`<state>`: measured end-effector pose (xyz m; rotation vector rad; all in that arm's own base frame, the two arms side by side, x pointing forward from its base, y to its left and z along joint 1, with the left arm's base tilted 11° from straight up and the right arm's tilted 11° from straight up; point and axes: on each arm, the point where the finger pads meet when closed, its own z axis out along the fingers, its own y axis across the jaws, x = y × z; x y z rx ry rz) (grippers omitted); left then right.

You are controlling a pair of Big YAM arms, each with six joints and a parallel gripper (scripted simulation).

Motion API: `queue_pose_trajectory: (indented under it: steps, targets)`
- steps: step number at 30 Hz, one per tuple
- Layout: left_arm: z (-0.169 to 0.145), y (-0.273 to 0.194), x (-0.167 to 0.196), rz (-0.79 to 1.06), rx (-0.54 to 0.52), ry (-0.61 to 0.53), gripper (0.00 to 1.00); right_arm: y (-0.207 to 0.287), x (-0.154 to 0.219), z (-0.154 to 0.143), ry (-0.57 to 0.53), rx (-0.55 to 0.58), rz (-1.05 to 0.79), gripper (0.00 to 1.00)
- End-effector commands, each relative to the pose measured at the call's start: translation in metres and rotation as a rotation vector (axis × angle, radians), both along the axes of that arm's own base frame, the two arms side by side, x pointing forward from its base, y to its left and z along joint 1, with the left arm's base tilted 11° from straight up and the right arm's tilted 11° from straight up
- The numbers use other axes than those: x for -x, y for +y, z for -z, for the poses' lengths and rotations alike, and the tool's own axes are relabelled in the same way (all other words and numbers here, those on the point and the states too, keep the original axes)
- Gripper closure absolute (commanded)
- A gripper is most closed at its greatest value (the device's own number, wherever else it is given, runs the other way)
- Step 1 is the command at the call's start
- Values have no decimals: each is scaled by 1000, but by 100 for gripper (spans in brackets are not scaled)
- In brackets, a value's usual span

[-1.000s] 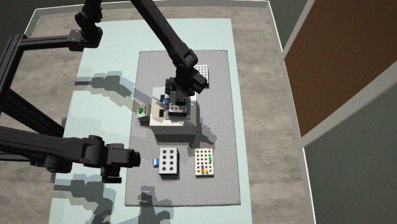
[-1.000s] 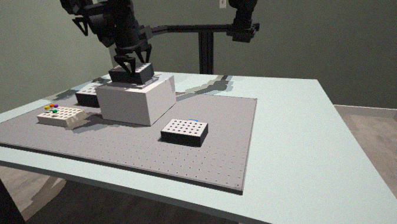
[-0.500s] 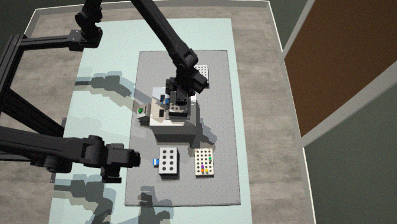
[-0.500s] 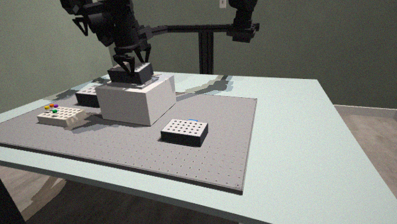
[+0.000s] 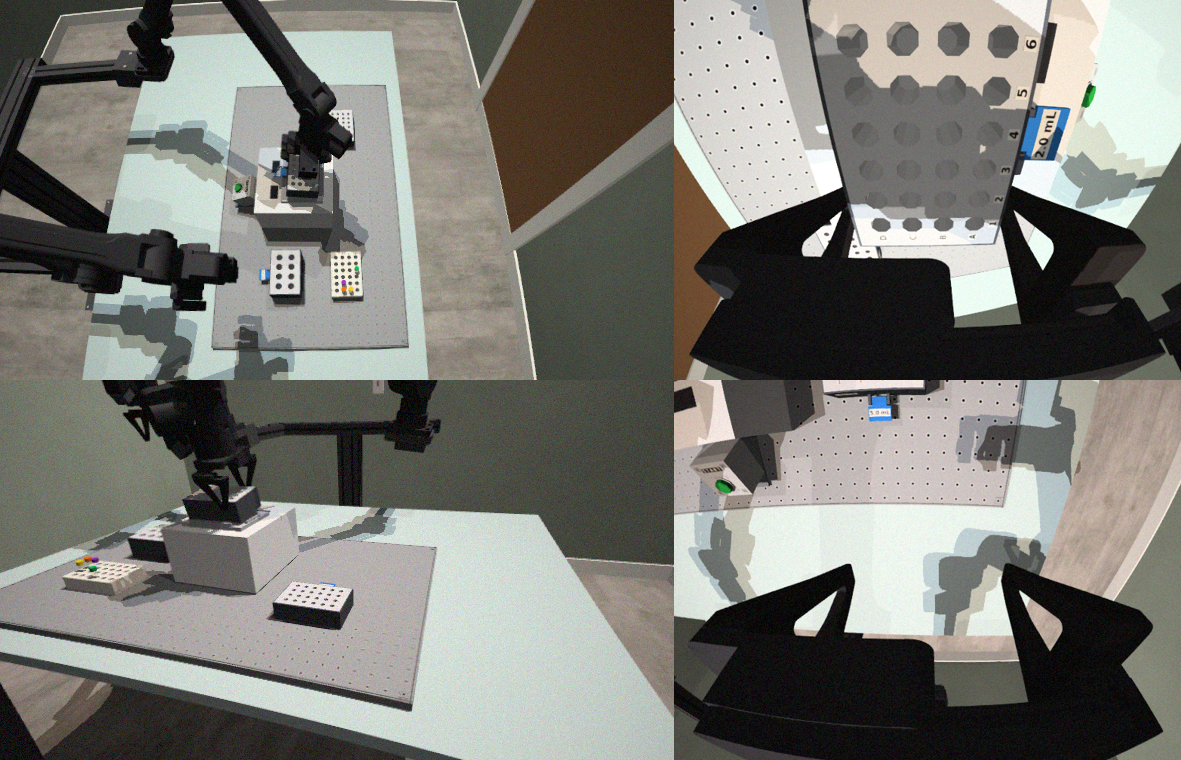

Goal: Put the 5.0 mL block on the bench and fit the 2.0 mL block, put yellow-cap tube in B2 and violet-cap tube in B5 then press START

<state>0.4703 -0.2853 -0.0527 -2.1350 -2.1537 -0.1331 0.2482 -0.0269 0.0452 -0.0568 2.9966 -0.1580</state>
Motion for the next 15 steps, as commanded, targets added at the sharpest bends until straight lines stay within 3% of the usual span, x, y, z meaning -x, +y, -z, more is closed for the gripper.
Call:
queue_pose_trajectory:
  steps: [1,15]
  targets:
    - [-50,-30,-13,42,71,-77,100,-2,-20,-19,-55,-1,-3,0]
    - [-60,-37,-25,40,87,-103,100,-2,-19,-18,-51,-1,-3,0]
